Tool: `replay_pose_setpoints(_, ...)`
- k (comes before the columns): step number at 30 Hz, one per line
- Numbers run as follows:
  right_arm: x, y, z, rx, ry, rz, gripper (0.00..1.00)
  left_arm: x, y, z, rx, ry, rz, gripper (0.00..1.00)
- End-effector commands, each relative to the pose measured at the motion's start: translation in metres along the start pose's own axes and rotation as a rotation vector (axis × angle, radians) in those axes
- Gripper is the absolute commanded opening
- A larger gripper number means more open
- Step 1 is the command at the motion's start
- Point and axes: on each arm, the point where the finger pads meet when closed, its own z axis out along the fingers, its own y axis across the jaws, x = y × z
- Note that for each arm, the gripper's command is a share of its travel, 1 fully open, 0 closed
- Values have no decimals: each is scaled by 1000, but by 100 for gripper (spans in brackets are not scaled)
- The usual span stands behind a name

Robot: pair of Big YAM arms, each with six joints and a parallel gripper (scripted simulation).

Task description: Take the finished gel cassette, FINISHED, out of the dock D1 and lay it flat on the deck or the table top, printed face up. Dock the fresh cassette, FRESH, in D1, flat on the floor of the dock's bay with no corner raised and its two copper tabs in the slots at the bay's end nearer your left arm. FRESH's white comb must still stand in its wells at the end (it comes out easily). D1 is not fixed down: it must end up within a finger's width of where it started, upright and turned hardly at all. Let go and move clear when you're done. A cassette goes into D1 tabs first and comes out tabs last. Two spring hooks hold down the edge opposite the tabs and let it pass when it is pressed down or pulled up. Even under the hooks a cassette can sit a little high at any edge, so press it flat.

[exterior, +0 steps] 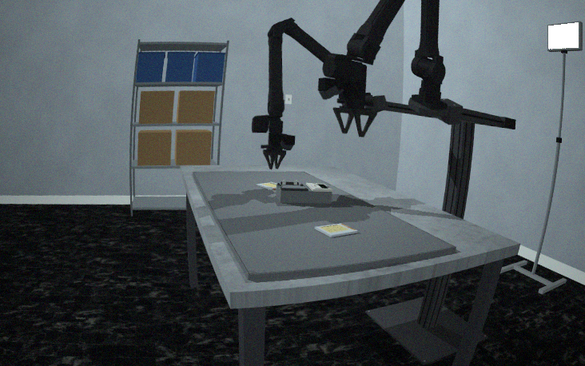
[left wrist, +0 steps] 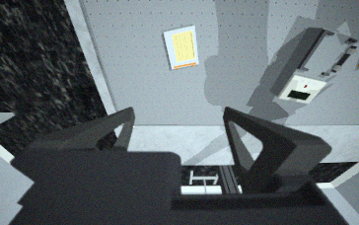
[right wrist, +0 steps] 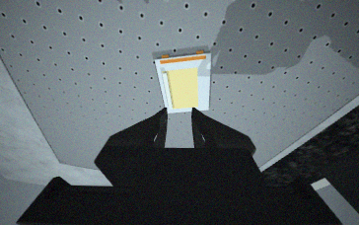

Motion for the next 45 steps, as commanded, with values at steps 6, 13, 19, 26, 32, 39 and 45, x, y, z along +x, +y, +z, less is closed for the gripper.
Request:
replay_pose_setpoints(6, -1, -5, 2, 16, 3, -111, 0, -2, -3, -8, -2, -11, 3, 100)
replay_pose_setpoints(13, 1, -4, -2, 13, 5, -85, 98, -2, -3, -8, -2, -11, 3, 100)
replay_pose_setpoints(19, 1, -4, -2, 13, 5, -85, 98, -2, -3, -8, -2, -11, 3, 100)
replay_pose_setpoints(26, 1, -4, -2, 13, 5, -85, 98, -2, -3, -8, -2, -11, 3, 100)
replay_pose_setpoints(32, 1, -4, -2, 13, 5, -85, 98, -2, -3, -8, -2, -11, 3, 100)
replay_pose_setpoints(39, 1, -4, -1, 20, 6, -112, 98, -2, -3, -8, -2, -11, 3, 100)
replay_pose_setpoints(45, 1, -5, 6, 20, 6, -112, 98, -2, -3, -8, -2, -11, 3, 100)
